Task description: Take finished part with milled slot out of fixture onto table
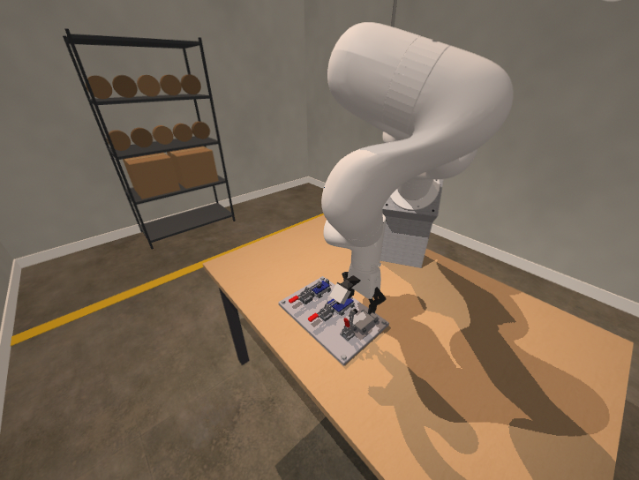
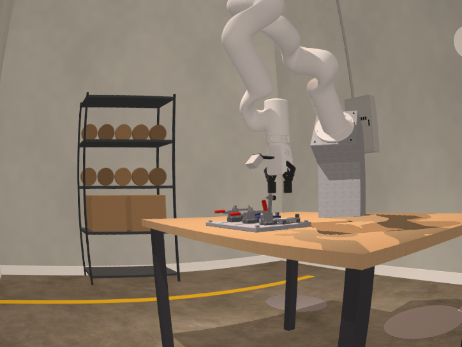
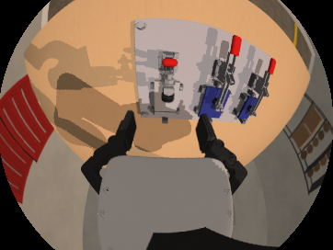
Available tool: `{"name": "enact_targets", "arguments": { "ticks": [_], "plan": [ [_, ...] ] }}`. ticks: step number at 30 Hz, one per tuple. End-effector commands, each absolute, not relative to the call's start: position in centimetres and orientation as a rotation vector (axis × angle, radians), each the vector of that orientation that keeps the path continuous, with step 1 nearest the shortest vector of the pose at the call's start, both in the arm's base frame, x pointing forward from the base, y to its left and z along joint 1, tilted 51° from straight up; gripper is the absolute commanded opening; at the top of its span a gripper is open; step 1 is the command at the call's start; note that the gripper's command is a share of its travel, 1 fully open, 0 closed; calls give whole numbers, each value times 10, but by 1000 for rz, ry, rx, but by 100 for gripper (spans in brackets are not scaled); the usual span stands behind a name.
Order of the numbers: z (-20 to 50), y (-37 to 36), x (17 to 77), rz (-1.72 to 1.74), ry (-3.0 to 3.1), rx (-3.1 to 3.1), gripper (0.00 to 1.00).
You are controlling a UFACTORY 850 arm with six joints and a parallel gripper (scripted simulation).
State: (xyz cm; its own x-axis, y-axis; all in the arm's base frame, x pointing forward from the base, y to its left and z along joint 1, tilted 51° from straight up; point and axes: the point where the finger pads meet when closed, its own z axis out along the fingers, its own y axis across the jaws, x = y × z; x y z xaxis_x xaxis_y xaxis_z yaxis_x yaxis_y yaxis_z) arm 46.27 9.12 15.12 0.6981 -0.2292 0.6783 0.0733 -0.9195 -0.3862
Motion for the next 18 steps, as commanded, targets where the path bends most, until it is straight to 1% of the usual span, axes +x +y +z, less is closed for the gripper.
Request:
{"name": "enact_targets", "arguments": {
  "ticks": [1,18],
  "plan": [
    [140,95,451,-1085,122,-2521,100],
    [132,98,444,-1085,122,-2521,100]
  ]
}}
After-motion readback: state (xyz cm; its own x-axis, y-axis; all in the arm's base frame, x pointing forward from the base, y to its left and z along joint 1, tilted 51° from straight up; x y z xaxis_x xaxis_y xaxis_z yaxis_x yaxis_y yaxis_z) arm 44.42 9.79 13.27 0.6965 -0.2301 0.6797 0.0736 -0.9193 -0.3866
